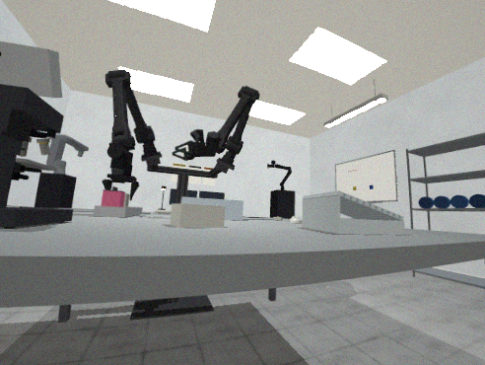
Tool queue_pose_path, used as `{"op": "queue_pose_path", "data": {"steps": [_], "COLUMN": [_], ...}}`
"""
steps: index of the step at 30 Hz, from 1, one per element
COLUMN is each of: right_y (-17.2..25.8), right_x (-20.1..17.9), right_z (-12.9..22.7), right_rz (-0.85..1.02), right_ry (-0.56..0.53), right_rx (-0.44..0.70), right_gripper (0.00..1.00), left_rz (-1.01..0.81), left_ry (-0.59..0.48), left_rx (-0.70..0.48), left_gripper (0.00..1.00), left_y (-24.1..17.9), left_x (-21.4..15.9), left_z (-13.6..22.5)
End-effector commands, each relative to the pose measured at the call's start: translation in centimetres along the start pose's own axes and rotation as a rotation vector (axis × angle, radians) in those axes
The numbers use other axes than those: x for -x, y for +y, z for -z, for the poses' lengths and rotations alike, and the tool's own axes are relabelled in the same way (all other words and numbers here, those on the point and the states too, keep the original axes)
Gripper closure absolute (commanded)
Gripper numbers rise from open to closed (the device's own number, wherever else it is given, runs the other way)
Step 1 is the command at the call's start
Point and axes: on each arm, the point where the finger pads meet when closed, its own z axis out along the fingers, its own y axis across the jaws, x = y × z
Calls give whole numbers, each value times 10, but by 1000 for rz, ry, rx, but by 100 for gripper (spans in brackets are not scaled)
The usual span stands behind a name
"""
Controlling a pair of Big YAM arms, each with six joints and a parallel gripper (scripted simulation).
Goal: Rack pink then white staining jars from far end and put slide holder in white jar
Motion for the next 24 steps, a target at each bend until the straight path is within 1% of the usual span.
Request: {"op": "queue_pose_path", "data": {"steps": [1,4,12,14,17,19,20,22,23,24], "right_y": [-2,-3,4,4,4,5,4,6,6,8], "right_x": [4,-7,-6,-6,-7,-7,0,10,22,30], "right_z": [11,18,49,49,68,78,82,77,77,73], "right_rz": [-8,-3,2,2,2,1,-1,2,1,5], "right_ry": [-19,0,-4,-4,-5,-3,-7,4,0,8], "right_rx": [-1,3,4,4,4,4,4,5,4,5], "right_gripper": [0,0,0,0,0,23,34,57,68,69], "left_rz": [-7,-7,-7,-7,-7,-7,-7,-7,-7,5], "left_ry": [-17,-17,-17,-17,-17,-17,-17,-17,-17,-10], "left_rx": [17,17,17,17,17,17,17,17,17,27], "left_gripper": [0,0,0,0,0,0,0,0,0,0], "left_y": [9,9,9,9,9,9,9,9,9,12], "left_x": [5,5,5,5,5,5,5,5,5,0], "left_z": [-2,-2,-2,-2,-2,-2,-2,-2,-2,0]}}
